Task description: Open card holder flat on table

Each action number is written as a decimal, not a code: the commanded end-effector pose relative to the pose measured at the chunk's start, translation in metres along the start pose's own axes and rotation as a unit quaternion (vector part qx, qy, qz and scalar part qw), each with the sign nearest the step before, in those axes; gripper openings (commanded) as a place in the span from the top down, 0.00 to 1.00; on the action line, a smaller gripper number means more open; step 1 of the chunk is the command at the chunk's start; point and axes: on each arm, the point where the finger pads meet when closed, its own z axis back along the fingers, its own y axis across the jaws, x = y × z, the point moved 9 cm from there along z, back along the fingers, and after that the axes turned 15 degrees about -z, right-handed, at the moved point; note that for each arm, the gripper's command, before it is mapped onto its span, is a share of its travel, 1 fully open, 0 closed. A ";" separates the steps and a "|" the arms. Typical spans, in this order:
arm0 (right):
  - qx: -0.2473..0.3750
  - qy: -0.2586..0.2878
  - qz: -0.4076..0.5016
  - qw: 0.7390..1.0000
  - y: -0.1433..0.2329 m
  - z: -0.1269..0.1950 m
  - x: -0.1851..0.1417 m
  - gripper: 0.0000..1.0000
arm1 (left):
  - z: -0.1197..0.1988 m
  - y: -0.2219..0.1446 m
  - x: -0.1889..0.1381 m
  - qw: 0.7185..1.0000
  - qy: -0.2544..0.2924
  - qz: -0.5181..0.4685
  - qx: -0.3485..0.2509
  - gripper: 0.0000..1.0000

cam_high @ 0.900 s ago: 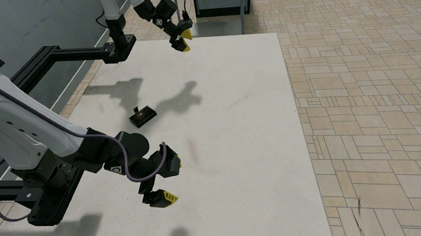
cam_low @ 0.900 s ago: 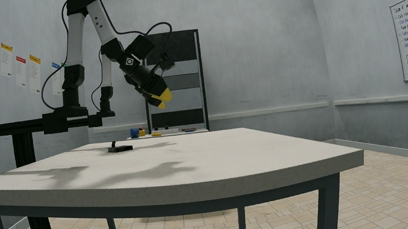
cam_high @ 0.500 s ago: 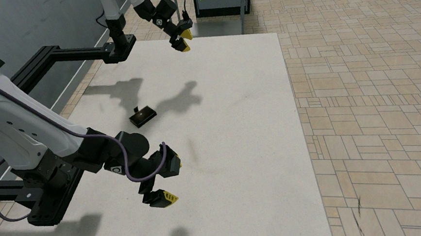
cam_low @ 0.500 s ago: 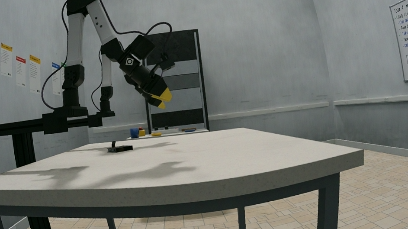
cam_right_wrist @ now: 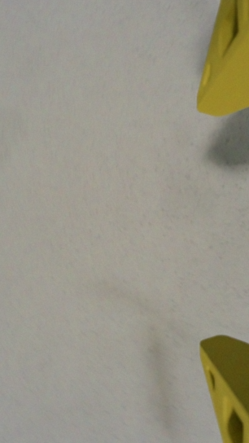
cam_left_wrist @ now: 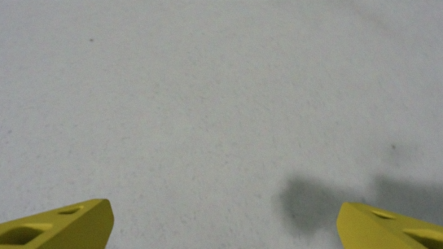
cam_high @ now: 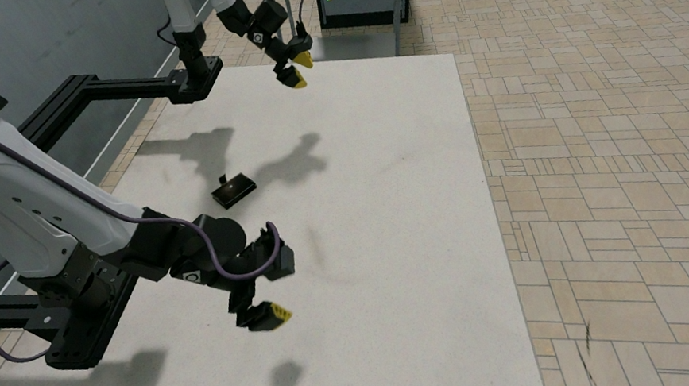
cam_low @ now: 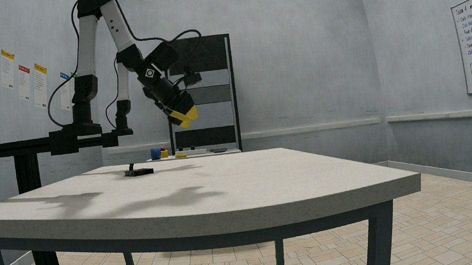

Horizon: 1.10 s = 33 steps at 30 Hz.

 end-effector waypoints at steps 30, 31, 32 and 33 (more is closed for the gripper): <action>0.567 0.052 0.445 0.692 0.158 0.093 -0.011 0.00 | 0.058 -0.149 -0.031 0.774 -0.034 -0.519 -0.361 0.00; 0.579 0.047 0.449 0.679 0.161 0.098 -0.012 0.00 | 0.059 -0.156 -0.032 0.756 -0.035 -0.537 -0.373 0.00; 0.591 0.042 0.452 0.667 0.164 0.102 -0.012 0.00 | 0.061 -0.164 -0.032 0.736 -0.036 -0.555 -0.385 0.00; 0.602 0.038 0.454 0.656 0.167 0.105 -0.012 0.00 | 0.063 -0.173 -0.032 0.717 -0.037 -0.572 -0.398 0.00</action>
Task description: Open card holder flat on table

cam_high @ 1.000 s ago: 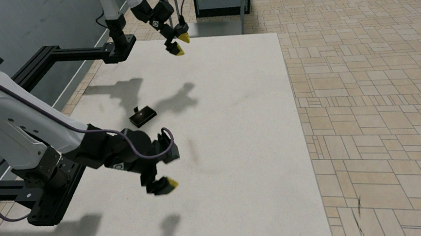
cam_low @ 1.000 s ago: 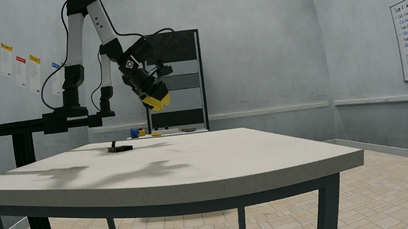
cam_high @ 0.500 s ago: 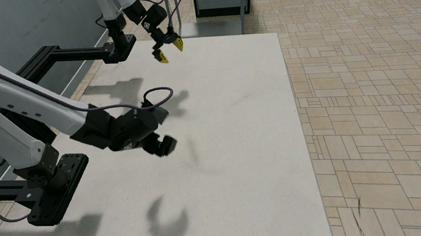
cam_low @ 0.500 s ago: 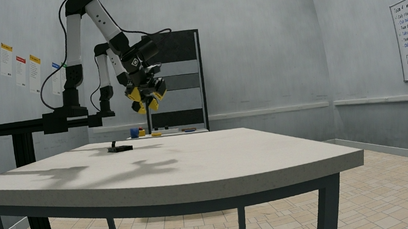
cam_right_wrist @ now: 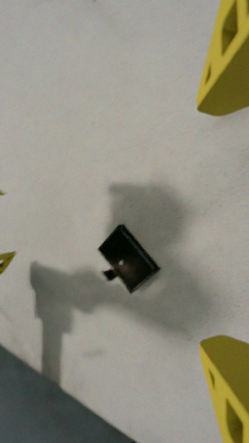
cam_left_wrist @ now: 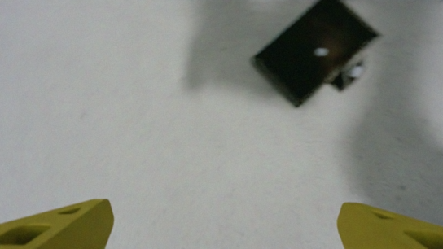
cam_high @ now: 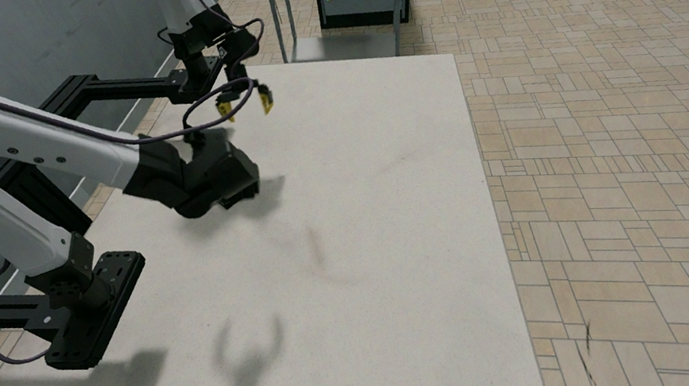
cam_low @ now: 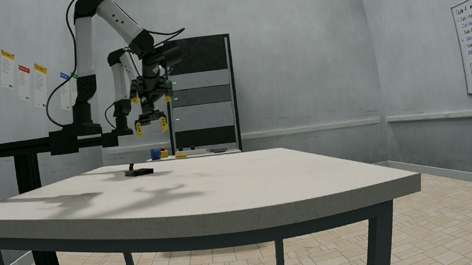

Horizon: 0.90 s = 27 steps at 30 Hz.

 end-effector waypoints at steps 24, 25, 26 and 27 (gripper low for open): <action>0.095 -0.041 0.105 0.989 0.026 0.002 0.043 0.00 | -0.052 -0.027 0.085 0.960 -0.004 -0.224 -0.168 0.44; 0.095 -0.041 0.105 0.989 0.026 0.002 0.043 0.00 | -0.052 -0.027 0.085 0.960 -0.004 -0.224 -0.168 0.44; 0.095 -0.042 0.106 0.989 0.026 0.002 0.043 0.00 | -0.054 -0.027 0.085 0.963 0.000 -0.217 -0.161 0.56; 0.095 -0.042 0.106 0.989 0.026 0.002 0.043 0.00 | -0.056 -0.028 0.084 0.966 0.006 -0.209 -0.154 0.61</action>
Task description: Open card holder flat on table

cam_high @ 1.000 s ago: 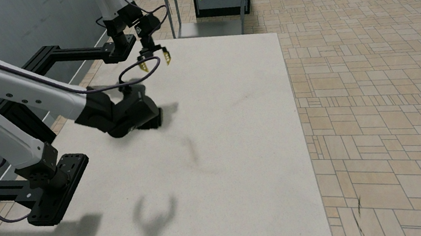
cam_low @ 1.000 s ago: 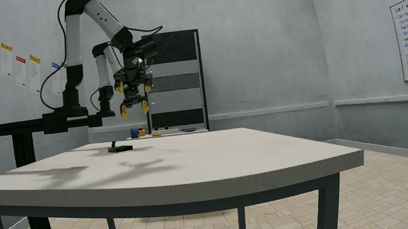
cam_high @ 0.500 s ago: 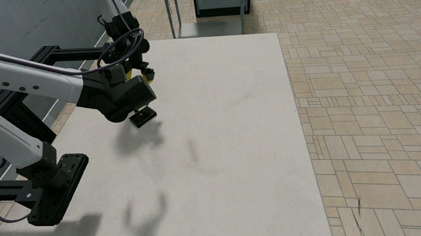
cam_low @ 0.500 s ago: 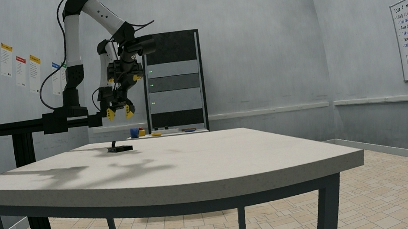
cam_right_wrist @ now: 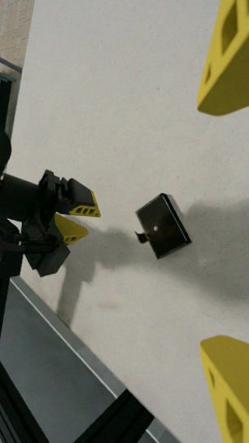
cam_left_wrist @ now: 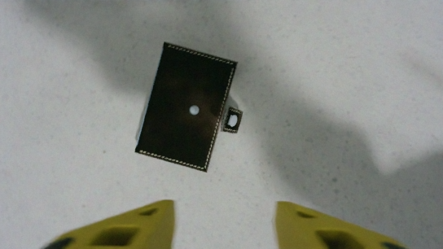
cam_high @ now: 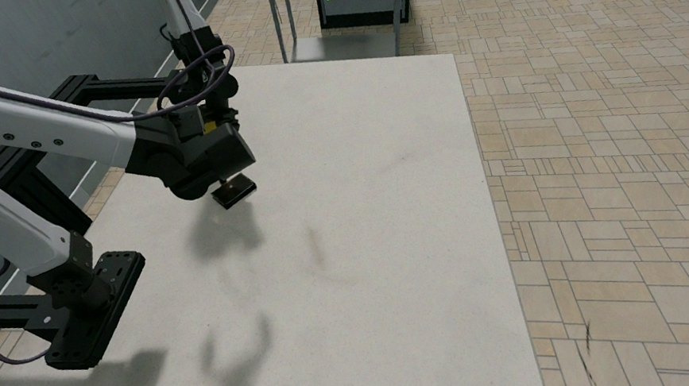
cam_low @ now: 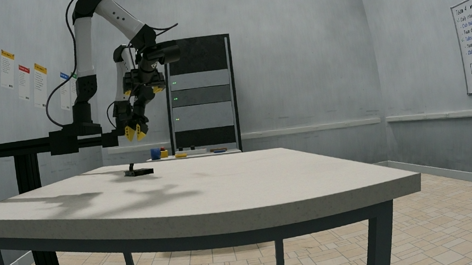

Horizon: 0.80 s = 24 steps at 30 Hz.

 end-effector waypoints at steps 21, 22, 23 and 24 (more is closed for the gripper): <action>0.006 0.059 -0.038 0.997 0.002 -0.003 -0.031 0.00 | -0.078 0.012 0.031 0.921 0.036 0.288 0.261 0.61; 0.007 0.063 -0.044 0.997 0.002 -0.004 -0.034 0.00 | -0.083 0.008 0.033 0.912 0.031 0.304 0.275 0.61; 0.008 0.066 -0.049 0.997 0.002 -0.004 -0.037 0.00 | -0.087 0.005 0.035 0.902 0.025 0.320 0.289 0.61; 0.009 0.067 -0.053 0.996 0.002 -0.005 -0.039 0.00 | -0.090 0.002 0.037 0.894 0.020 0.332 0.299 0.61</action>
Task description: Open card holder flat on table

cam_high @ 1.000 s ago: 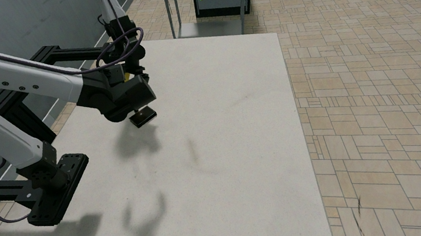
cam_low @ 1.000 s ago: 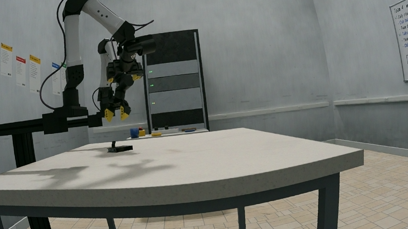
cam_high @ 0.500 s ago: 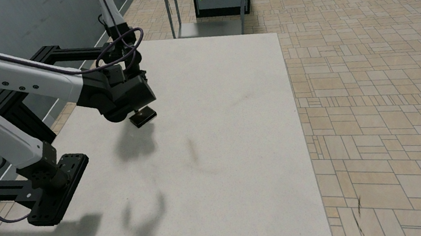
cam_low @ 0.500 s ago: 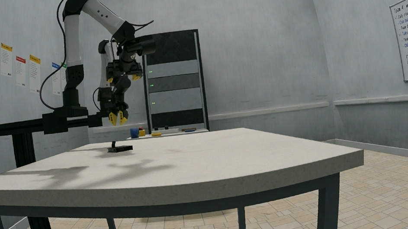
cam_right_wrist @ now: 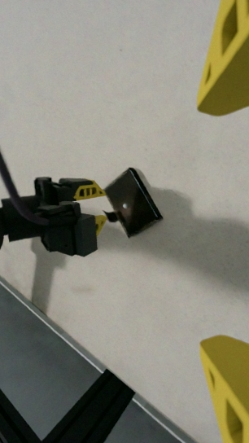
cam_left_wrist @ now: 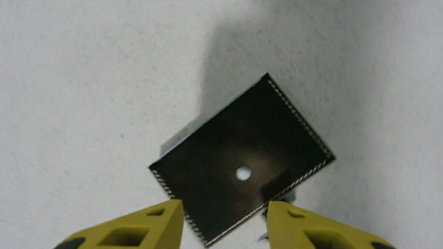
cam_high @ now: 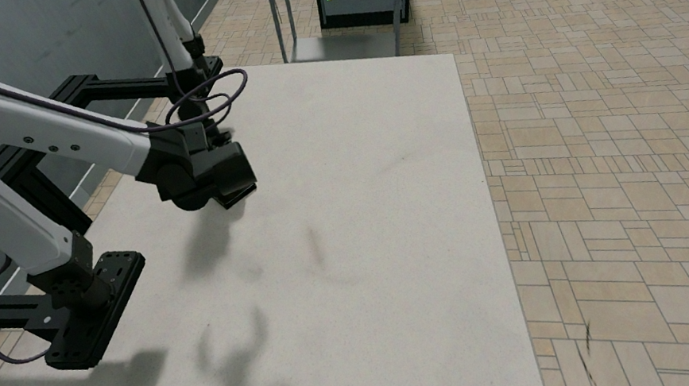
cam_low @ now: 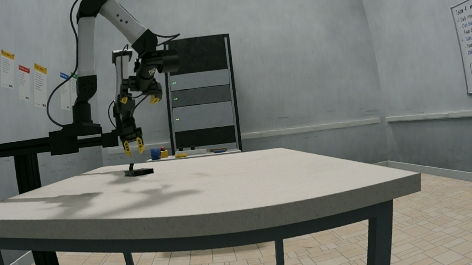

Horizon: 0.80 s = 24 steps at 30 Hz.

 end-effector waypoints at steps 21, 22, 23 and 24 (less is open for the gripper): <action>0.004 -0.019 -0.091 0.996 -0.011 -0.007 -0.030 0.00 | -0.012 -0.068 -0.011 0.910 -0.178 0.321 0.191 0.61; 0.004 -0.021 -0.095 0.995 -0.011 -0.007 -0.030 0.00 | -0.013 -0.072 -0.016 0.913 -0.173 0.318 0.187 0.61; 0.004 -0.022 -0.100 0.995 -0.012 -0.007 -0.031 0.00 | -0.014 -0.074 -0.022 0.917 -0.166 0.314 0.184 0.61; 0.004 -0.022 -0.100 0.995 -0.012 -0.007 -0.031 0.00 | -0.014 -0.074 -0.022 0.917 -0.166 0.314 0.184 0.61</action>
